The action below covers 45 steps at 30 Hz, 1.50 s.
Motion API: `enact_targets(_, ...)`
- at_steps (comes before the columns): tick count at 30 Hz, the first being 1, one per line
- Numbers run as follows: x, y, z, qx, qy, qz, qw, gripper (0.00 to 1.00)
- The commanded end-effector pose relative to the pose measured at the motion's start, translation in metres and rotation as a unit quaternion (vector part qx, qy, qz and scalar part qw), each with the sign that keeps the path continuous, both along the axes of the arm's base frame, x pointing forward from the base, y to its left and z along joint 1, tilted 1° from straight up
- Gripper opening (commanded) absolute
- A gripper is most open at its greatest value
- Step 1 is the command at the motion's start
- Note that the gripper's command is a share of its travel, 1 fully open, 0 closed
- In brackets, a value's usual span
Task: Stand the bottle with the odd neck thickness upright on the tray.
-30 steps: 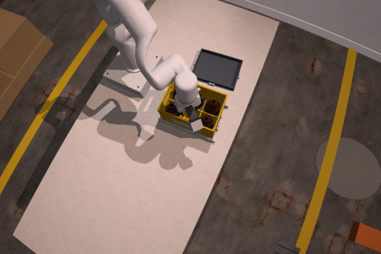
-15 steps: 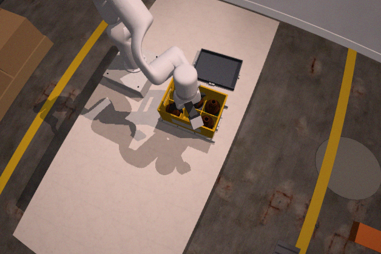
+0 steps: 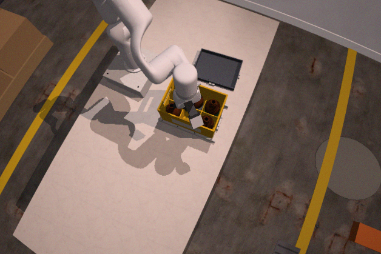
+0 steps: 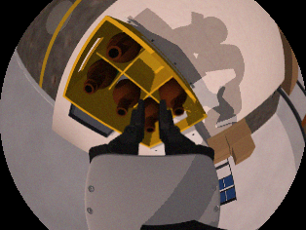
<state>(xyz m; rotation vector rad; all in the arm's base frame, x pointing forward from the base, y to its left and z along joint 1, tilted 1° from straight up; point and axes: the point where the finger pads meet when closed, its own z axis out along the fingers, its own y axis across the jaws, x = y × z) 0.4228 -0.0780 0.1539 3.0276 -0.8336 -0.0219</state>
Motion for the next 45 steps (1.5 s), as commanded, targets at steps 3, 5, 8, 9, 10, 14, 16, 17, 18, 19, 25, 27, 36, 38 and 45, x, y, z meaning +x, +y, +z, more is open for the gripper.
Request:
enact_targets(3,0.001,0.0,0.002,0.0,-0.002,0.0,1.0,0.0)
enact_targets(5,0.001,0.0,0.002,0.0,-0.002,0.0,1.0,0.0)
enact_targets(8,0.001,0.0,0.002,0.0,-0.002,0.0,1.0,0.0)
enact_targets(9,0.001,0.0,0.002,0.0,-0.002,0.0,1.0,0.0)
enact_targets(10,0.001,0.0,0.002,0.0,-0.002,0.0,1.0,0.0)
enact_targets(14,0.001,0.0,0.002,0.0,-0.002,0.0,1.0,0.0)
enact_targets(16,0.001,0.0,0.002,0.0,-0.002,0.0,1.0,0.0)
enact_targets(17,0.001,0.0,0.002,0.0,-0.002,0.0,1.0,0.0)
enact_targets(18,0.001,0.0,0.002,0.0,-0.002,0.0,1.0,0.0)
enact_targets(19,0.001,0.0,0.002,0.0,-0.002,0.0,1.0,0.0)
enact_targets(25,0.001,0.0,0.002,0.0,-0.002,0.0,1.0,0.0)
enact_targets(27,0.001,0.0,0.002,0.0,-0.002,0.0,1.0,0.0)
enact_targets(36,-0.013,0.062,0.003,-0.001,-0.003,0.0,1.0,0.0)
enact_targets(38,-0.02,0.08,0.003,-0.001,-0.004,0.0,1.0,0.0)
enact_targets(45,-0.021,0.083,0.003,-0.001,-0.004,0.0,1.0,0.65)
